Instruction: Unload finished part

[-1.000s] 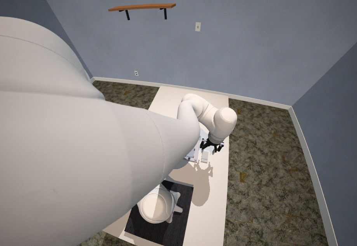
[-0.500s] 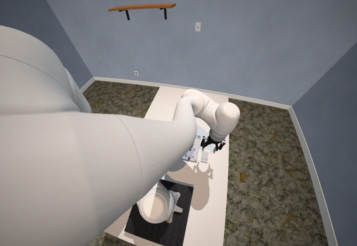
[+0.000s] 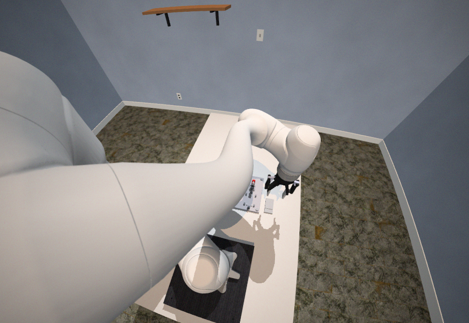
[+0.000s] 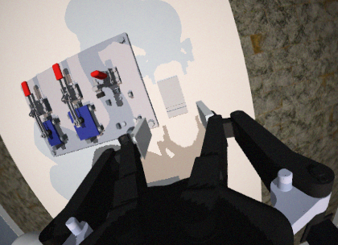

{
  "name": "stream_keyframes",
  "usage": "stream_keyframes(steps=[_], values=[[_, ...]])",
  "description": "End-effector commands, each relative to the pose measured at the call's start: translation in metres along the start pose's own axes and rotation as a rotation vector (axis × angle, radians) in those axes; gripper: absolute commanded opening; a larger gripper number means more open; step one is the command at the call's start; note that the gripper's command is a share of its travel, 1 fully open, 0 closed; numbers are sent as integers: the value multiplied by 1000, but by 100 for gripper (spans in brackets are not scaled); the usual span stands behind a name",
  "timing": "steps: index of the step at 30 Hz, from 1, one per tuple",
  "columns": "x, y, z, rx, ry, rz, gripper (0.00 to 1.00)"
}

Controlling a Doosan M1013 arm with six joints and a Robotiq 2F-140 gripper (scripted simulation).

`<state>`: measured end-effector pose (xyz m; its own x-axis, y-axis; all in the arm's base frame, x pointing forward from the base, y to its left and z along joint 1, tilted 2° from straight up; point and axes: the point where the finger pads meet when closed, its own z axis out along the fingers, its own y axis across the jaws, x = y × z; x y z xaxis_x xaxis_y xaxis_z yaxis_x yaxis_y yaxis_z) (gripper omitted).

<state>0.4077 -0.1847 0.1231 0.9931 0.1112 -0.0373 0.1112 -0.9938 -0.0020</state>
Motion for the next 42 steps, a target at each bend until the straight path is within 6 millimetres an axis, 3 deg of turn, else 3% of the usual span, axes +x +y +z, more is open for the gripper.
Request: stream_keyframes(steps=[1, 42], values=[[0, 0, -4, 0, 0, 0, 47], [0, 0, -7, 0, 0, 0, 47]])
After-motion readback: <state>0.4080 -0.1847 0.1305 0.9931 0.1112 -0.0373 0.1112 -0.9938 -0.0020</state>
